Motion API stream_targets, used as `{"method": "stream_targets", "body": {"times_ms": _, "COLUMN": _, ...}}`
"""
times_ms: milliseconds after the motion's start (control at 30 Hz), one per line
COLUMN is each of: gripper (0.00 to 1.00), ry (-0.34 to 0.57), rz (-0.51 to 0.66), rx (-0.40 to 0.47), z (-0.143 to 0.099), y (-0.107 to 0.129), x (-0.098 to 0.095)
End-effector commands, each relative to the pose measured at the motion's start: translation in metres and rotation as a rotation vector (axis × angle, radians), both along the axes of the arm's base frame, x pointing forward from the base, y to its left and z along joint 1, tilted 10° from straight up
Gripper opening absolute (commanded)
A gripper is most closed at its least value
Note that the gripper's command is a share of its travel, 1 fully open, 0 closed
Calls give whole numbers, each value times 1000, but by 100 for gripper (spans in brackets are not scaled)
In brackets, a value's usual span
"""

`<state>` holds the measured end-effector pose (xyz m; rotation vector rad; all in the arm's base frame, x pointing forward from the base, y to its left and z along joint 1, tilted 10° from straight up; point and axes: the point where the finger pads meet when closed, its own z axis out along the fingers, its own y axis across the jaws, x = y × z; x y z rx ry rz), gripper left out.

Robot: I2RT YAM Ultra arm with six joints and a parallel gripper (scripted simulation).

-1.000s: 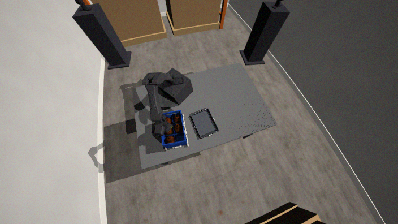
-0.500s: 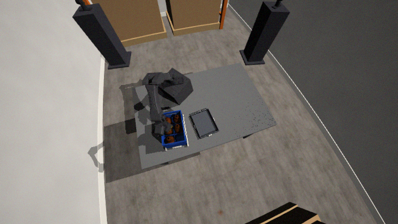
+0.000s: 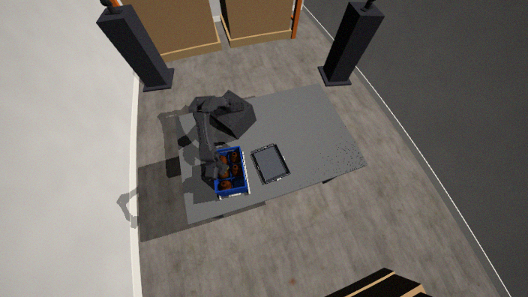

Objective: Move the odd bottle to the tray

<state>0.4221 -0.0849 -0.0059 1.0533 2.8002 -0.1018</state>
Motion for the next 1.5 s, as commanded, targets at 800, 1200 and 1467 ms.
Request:
{"method": "stream_targets", "body": {"times_ms": 800, "gripper": 61, "ry": -42, "rz": 3, "rx": -17, "z": 84, "y": 9, "x": -1}}
{"method": "stream_targets", "body": {"times_ms": 1200, "gripper": 61, "ry": -42, "rz": 4, "rx": -17, "z": 100, "y": 11, "x": -4}}
{"method": "stream_targets", "body": {"times_ms": 1467, "gripper": 61, "ry": -42, "rz": 5, "rx": -17, "z": 100, "y": 11, "x": -4}}
